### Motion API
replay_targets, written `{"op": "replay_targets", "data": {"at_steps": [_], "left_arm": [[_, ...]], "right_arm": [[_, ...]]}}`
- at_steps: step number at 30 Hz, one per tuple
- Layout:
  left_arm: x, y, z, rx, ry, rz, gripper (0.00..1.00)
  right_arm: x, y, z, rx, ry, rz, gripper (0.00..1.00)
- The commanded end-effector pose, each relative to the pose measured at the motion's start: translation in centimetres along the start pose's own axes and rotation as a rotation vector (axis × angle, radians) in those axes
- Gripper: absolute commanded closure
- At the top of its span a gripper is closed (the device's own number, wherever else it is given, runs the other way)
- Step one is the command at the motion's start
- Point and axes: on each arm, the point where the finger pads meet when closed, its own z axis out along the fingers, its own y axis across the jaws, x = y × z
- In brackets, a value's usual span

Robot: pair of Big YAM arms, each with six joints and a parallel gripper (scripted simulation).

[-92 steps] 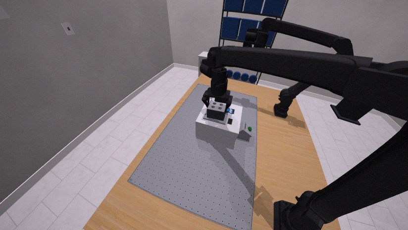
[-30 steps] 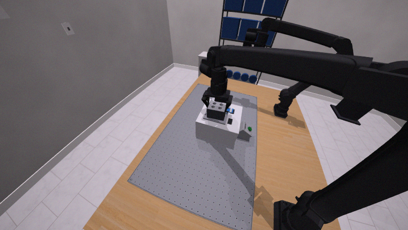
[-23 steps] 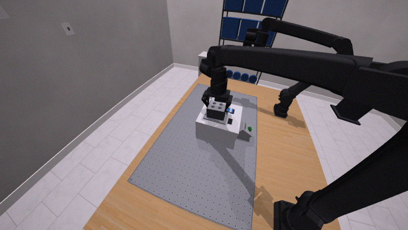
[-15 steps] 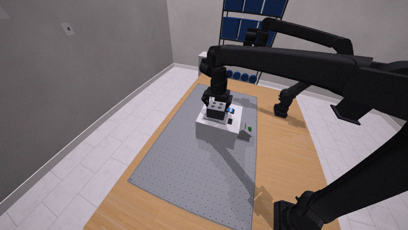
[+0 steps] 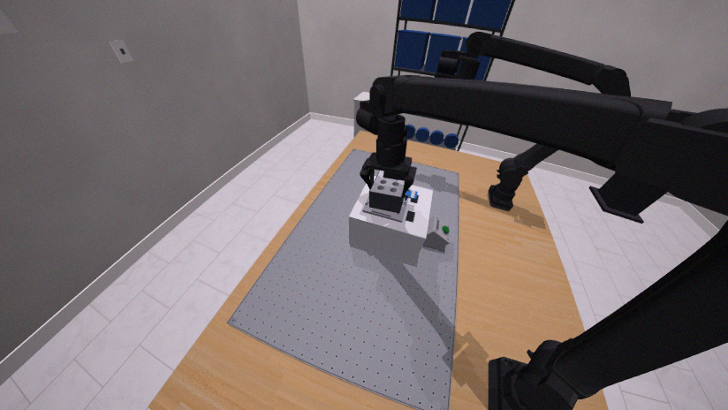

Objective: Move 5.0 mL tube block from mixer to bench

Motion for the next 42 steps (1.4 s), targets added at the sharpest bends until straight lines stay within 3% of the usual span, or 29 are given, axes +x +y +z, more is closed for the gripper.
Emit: {"op": "replay_targets", "data": {"at_steps": [1,17,33,42], "left_arm": [[-2.3,1.2,-7.1,-0.121,-0.107,0.03,1.0],[-2.5,1.6,-3.8,-0.081,-0.073,0.027,1.0],[-1.2,-0.1,-3.9,-0.072,-0.064,0.027,1.0],[-1.3,-0.1,-5.5,-0.082,-0.072,0.028,1.0]], "right_arm": [[-0.7,0.2,-0.7,0.002,-0.021,-0.012,1.0],[-1.5,0.1,-2.1,0.007,-0.056,-0.012,1.0],[-1.8,0.0,-2.7,0.009,-0.068,-0.011,1.0],[-1.9,0.0,-2.9,0.009,-0.073,-0.011,1.0]]}}
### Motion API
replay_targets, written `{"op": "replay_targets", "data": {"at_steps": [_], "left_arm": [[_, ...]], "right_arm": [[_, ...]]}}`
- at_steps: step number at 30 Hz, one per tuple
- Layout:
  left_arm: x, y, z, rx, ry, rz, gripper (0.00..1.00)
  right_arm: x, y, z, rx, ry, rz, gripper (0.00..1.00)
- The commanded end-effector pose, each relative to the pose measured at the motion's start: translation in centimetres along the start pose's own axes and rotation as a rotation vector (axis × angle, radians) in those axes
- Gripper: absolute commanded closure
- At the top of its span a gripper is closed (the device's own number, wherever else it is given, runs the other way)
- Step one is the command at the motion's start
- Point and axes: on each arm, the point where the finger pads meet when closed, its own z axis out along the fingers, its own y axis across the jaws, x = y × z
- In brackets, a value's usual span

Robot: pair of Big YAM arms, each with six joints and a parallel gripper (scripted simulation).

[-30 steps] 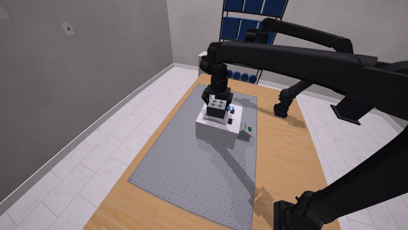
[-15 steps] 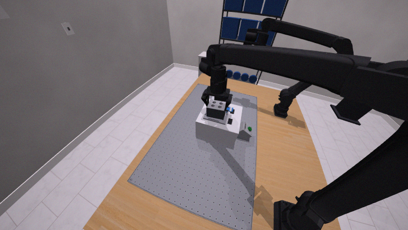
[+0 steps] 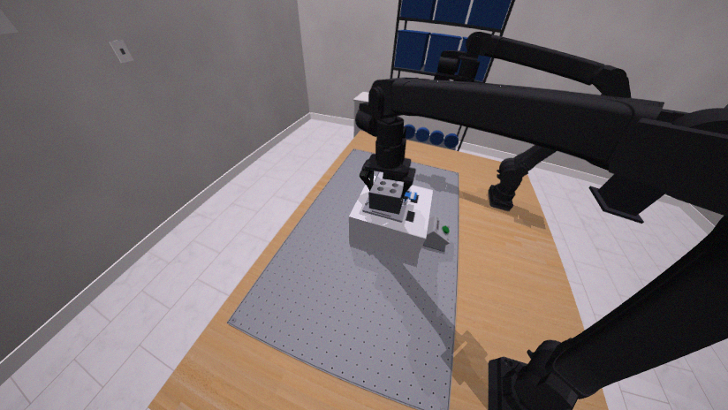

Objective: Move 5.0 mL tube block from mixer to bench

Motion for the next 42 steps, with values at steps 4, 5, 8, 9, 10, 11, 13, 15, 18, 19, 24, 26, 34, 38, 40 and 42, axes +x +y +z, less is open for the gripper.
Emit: {"op": "replay_targets", "data": {"at_steps": [4,5,8,9,10,11,13,15,18,19,24,26,34,38,40,42], "left_arm": [[-1.7,0.3,-6.8,-0.116,-0.099,0.03,1.0],[-1.9,0.4,-7.0,-0.123,-0.104,0.03,1.0],[-2.1,0.7,-6.7,-0.121,-0.102,0.03,1.0],[-2.1,0.8,-6.4,-0.119,-0.101,0.03,1.0],[-2.2,0.9,-6.3,-0.118,-0.099,0.03,1.0],[-2.2,0.9,-6.3,-0.118,-0.099,0.03,1.0],[-2.2,0.9,-6.1,-0.115,-0.097,0.03,1.0],[-2.4,1.1,-5.8,-0.112,-0.094,0.029,1.0],[-2.5,1.3,-5.3,-0.105,-0.089,0.028,1.0],[-2.5,1.3,-5.1,-0.102,-0.087,0.028,1.0],[-2.7,1.6,-4.6,-0.094,-0.08,0.027,1.0],[-2.7,1.5,-5.2,-0.104,-0.088,0.027,1.0],[-2.5,1.2,-6.7,-0.124,-0.105,0.028,1.0],[-2.2,0.8,-7.6,-0.125,-0.105,0.028,1.0],[-2.1,0.6,-7.7,-0.121,-0.102,0.027,1.0],[-2.2,0.7,-7.8,-0.126,-0.107,0.028,1.0]], "right_arm": [[-1.8,0.0,-2.7,0.008,-0.069,-0.011,1.0],[-1.7,0.1,-2.6,0.008,-0.064,-0.011,1.0],[-1.5,0.1,-2.1,0.006,-0.052,-0.011,1.0],[-1.4,0.1,-1.9,0.005,-0.048,-0.01,1.0],[-1.3,0.1,-1.8,0.005,-0.044,-0.01,1.0],[-1.3,0.1,-1.8,0.005,-0.044,-0.01,1.0],[-1.2,0.1,-1.6,0.004,-0.04,-0.01,1.0],[-1.1,0.1,-1.3,0.003,-0.033,-0.01,1.0],[-0.8,0.2,-0.9,0.001,-0.021,-0.01,1.0],[-0.7,0.2,-0.7,0.0,-0.017,-0.01,1.0],[-0.3,0.3,0.0,-0.003,0.003,-0.01,1.0],[-0.1,0.3,0.2,-0.003,0.008,-0.01,1.0],[0.0,0.3,0.4,-0.004,0.014,-0.009,1.0],[-0.1,0.3,0.3,-0.004,0.009,-0.009,1.0],[-0.3,0.3,-0.1,-0.003,0.001,-0.009,1.0],[-0.4,0.2,-0.4,-0.002,-0.007,-0.009,1.0]]}}
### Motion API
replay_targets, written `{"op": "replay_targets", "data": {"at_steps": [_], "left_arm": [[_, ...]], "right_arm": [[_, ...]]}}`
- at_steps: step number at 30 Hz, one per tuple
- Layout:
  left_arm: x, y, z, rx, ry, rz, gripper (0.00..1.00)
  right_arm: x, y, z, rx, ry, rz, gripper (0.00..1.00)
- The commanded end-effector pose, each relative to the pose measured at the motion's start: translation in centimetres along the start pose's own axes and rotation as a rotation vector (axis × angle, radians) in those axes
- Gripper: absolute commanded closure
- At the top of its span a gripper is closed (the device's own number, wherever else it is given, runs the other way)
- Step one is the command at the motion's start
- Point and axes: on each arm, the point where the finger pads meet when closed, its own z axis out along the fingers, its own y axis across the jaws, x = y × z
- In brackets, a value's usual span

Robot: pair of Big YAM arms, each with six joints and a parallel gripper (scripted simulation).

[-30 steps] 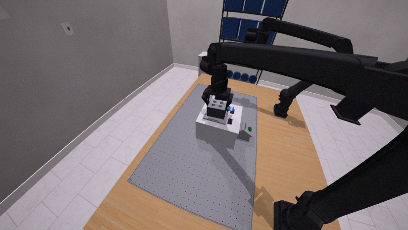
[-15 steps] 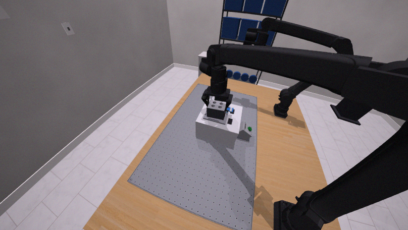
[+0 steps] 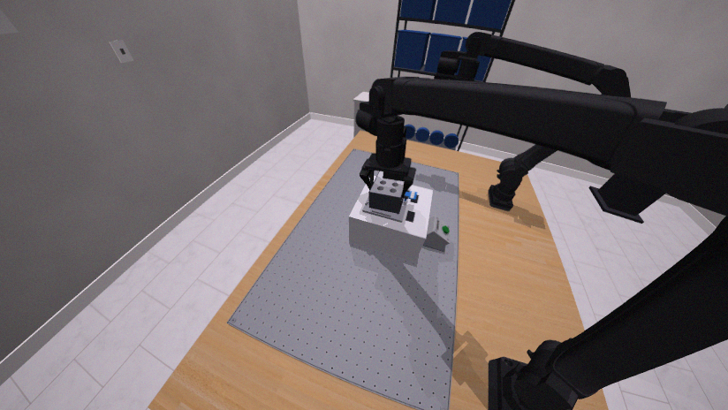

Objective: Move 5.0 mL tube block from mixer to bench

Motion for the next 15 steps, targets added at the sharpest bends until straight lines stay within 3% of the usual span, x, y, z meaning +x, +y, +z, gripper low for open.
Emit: {"op": "replay_targets", "data": {"at_steps": [1,15], "left_arm": [[-2.2,0.8,-7.6,-0.127,-0.108,0.027,1.0],[-2.8,1.7,-5.6,-0.112,-0.096,0.025,1.0]], "right_arm": [[-0.5,0.2,-0.6,-0.001,-0.014,-0.009,1.0],[-1.2,0.1,-2.2,0.005,-0.053,-0.009,1.0]]}}
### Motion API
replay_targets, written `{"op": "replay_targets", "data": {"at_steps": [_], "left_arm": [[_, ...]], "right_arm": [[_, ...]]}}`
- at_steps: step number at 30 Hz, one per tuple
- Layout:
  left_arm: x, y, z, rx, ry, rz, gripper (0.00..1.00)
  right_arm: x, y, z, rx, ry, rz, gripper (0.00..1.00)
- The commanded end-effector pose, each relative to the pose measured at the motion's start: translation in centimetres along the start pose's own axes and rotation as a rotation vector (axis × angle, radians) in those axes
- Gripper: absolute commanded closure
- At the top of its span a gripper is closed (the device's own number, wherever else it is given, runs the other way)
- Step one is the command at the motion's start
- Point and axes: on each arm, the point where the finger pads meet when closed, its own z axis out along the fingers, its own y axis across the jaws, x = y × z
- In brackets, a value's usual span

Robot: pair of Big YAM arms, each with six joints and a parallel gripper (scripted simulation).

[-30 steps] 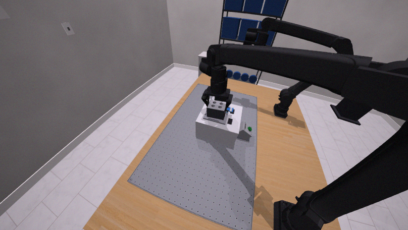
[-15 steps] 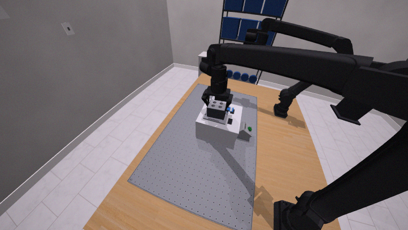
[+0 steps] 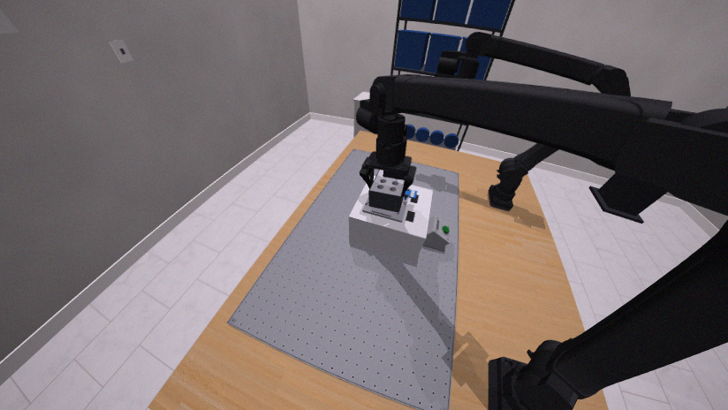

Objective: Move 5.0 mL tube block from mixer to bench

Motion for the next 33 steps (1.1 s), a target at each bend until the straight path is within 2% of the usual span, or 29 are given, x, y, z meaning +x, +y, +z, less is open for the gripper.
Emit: {"op": "replay_targets", "data": {"at_steps": [1,8,12,21,33], "left_arm": [[-2.8,1.6,-5.3,-0.103,-0.089,0.02,1.0],[-2.5,0.8,-6.4,-0.104,-0.094,0.012,1.0],[-1.6,1.2,-6.8,-0.11,-0.087,-0.006,1.0],[-1.5,1.6,-7.4,-0.129,-0.112,0.011,1.0],[-0.8,0.5,-6.9,-0.107,-0.088,-0.003,1.0]], "right_arm": [[-1.3,0.1,-2.2,0.005,-0.054,-0.009,1.0],[-1.3,0.1,-2.4,0.005,-0.059,-0.008,1.0],[-1.4,0.1,-2.6,0.006,-0.063,-0.008,1.0],[-1.5,0.1,-3.0,0.008,-0.073,-0.008,1.0],[-1.4,0.1,-2.9,0.007,-0.07,-0.007,1.0]]}}
